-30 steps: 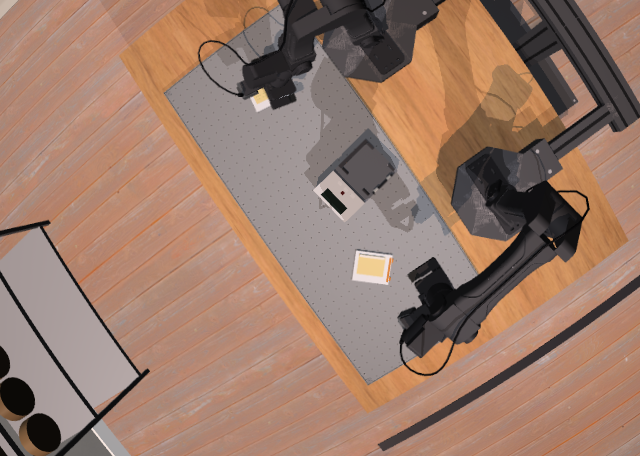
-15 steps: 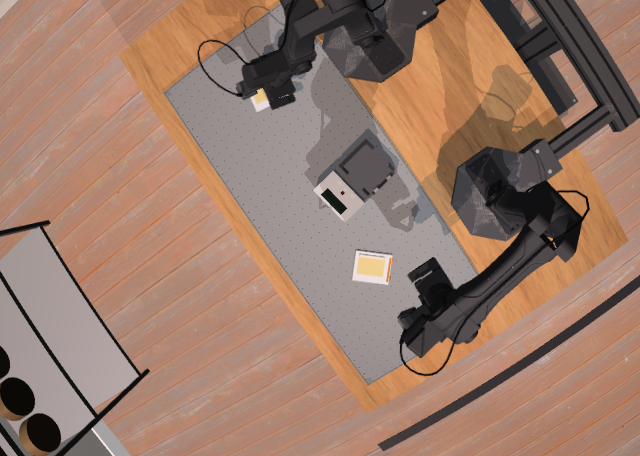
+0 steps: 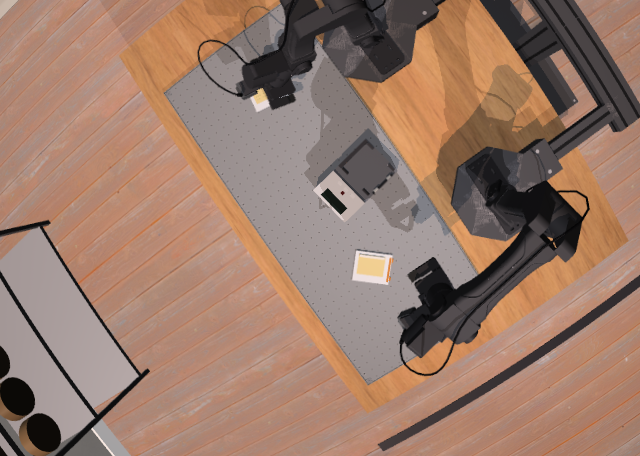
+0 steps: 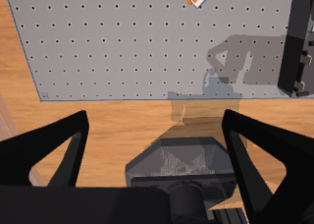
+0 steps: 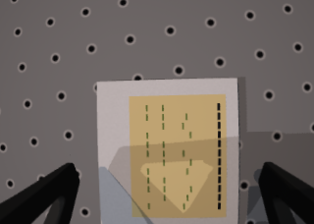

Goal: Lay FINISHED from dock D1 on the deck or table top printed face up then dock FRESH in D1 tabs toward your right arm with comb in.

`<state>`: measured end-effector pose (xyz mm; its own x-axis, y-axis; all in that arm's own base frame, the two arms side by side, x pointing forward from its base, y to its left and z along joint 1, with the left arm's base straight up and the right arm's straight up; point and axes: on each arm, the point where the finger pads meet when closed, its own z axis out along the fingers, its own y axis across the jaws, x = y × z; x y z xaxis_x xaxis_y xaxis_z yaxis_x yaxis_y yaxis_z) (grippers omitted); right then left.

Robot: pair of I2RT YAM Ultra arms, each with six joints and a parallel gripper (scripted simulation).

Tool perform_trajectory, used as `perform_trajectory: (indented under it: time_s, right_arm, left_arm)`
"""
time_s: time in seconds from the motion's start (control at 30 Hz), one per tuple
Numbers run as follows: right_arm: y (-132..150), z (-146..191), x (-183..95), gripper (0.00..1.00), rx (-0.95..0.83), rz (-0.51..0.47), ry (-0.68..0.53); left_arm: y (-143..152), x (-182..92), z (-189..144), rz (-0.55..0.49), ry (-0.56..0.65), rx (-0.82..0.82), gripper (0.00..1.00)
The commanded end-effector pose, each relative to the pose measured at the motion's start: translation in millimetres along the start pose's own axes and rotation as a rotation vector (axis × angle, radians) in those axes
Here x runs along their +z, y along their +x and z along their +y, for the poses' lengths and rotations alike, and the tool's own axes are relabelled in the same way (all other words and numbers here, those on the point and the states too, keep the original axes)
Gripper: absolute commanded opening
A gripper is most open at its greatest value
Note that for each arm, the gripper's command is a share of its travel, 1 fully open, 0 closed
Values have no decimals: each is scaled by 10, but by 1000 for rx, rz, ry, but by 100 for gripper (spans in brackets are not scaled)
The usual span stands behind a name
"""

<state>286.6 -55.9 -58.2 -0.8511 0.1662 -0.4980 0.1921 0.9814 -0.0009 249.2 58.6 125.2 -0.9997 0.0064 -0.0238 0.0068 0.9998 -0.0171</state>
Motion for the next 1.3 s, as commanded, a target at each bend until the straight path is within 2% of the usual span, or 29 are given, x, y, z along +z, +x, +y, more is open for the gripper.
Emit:
perform_trajectory:
  time_s: [0.0,1.27]
  right_arm:
    - [-258,-2,-32,98,0,-64,0]
    - [-304,-3,-2,98,0,-66,0]
  left_arm:
    - [21,-71,-4,-25,1,-1,100]
    - [21,-71,-4,-25,1,-1,100]
